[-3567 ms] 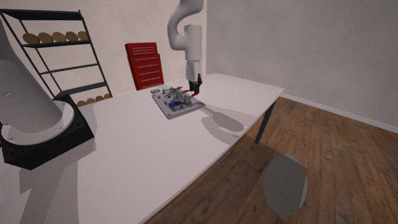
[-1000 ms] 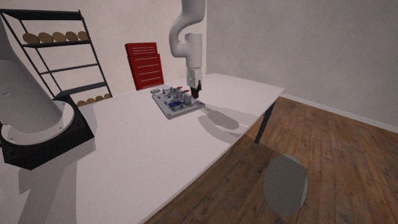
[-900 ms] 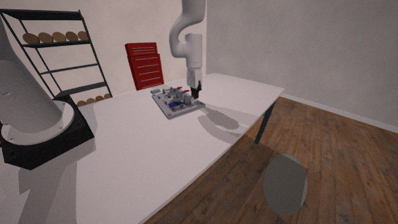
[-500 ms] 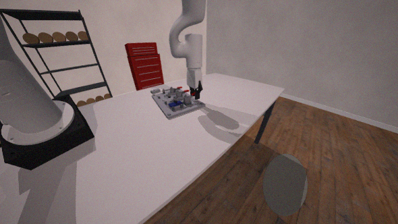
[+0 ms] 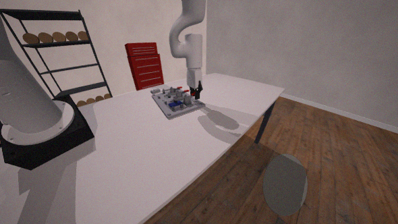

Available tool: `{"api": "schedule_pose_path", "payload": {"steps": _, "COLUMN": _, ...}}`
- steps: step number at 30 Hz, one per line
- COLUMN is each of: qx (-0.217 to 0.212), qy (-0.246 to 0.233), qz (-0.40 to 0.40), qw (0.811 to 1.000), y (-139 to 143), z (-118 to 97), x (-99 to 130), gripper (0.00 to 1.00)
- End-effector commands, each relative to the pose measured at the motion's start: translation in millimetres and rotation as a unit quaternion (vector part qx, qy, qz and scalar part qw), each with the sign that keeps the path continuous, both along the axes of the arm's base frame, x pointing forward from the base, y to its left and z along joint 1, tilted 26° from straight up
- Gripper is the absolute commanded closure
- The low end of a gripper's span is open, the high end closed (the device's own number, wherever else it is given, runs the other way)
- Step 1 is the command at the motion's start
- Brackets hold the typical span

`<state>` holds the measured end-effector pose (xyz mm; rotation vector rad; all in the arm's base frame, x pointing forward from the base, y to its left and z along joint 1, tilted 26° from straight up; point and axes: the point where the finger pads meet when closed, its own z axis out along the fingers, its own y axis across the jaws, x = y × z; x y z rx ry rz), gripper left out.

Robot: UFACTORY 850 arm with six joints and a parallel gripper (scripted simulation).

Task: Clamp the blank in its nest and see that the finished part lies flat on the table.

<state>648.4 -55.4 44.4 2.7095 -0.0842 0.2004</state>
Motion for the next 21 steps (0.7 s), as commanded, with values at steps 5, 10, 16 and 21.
{"api": "schedule_pose_path", "payload": {"steps": 5, "qx": 0.000, "qy": -0.001, "qz": 0.000, "qw": 1.000, "y": 0, "z": 1, "x": 1, "gripper": 0.53}}
{"api": "schedule_pose_path", "payload": {"steps": 10, "qx": 0.000, "qy": -0.001, "qz": 0.000, "qw": 1.000, "y": 2, "z": 4, "x": 0, "gripper": 0.53}}
{"api": "schedule_pose_path", "payload": {"steps": 16, "qx": 0.000, "qy": -0.001, "qz": 0.000, "qw": 1.000, "y": 9, "z": 18, "x": -2, "gripper": 0.53}}
{"api": "schedule_pose_path", "payload": {"steps": 21, "qx": 0.000, "qy": -0.001, "qz": 0.000, "qw": 1.000, "y": 18, "z": 40, "x": -5, "gripper": 0.53}}
